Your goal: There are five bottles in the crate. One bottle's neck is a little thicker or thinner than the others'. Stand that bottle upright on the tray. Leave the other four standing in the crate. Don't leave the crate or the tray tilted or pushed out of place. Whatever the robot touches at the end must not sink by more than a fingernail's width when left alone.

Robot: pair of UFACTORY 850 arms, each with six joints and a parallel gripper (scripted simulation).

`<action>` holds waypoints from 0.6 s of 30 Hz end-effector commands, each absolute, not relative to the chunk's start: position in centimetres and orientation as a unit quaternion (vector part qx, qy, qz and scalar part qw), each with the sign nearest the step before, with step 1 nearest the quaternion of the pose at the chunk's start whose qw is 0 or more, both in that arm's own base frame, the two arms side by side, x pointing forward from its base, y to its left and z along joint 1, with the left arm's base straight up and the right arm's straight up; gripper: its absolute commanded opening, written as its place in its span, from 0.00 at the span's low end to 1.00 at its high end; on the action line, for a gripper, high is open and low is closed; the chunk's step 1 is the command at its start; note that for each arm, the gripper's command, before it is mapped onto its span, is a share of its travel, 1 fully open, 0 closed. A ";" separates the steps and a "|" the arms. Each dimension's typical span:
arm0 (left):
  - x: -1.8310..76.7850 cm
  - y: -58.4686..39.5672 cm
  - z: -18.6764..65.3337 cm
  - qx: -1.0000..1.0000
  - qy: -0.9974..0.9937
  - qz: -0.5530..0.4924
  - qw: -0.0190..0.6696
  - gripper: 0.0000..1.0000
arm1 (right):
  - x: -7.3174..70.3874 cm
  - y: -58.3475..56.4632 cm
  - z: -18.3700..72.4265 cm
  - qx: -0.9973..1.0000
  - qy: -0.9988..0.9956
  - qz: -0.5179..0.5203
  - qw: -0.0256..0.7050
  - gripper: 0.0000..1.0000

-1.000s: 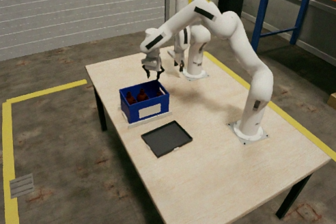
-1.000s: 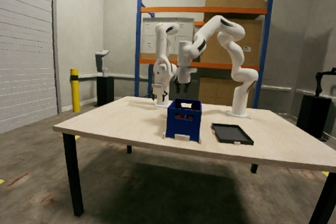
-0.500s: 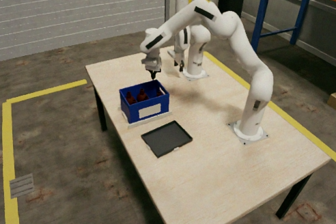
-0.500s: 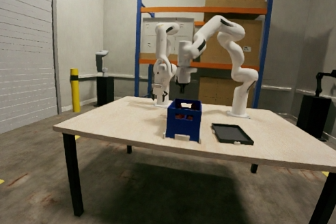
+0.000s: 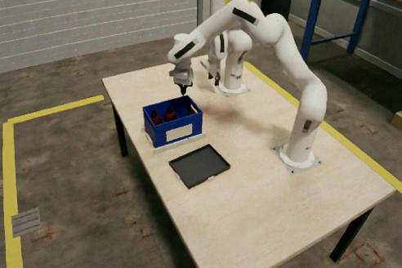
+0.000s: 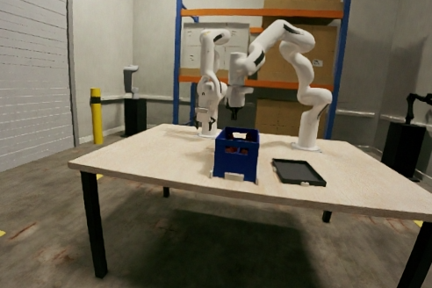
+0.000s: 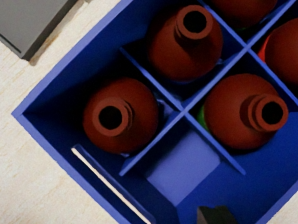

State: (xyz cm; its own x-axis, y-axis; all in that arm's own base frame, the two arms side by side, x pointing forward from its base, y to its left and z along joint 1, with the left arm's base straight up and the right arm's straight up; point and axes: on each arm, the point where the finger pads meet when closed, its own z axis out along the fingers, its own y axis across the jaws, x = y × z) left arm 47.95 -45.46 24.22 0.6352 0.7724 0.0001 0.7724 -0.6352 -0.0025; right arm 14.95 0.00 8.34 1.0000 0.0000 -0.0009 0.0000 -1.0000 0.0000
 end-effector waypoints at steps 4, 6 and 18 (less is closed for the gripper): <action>48.0 -45.5 24.3 -0.904 -0.427 0.000 0.000 0.00 | 15.0 0.0 8.4 1.000 0.000 0.000 0.000 1.00; 48.0 -45.4 24.4 -0.904 -0.427 0.000 0.000 0.00 | 15.0 0.0 8.4 1.000 0.000 0.000 0.000 1.00; 47.0 -37.1 24.3 -0.904 -0.427 0.000 0.000 0.00 | 15.0 0.0 8.4 1.000 0.000 0.000 0.000 1.00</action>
State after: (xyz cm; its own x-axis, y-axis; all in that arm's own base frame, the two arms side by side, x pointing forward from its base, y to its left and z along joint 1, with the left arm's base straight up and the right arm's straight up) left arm 47.19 -38.42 24.15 0.6337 0.7736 0.0020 0.7736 -0.6337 -0.0085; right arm 14.95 0.00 8.34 1.0000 0.0000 -0.0009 0.0000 -1.0000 0.0000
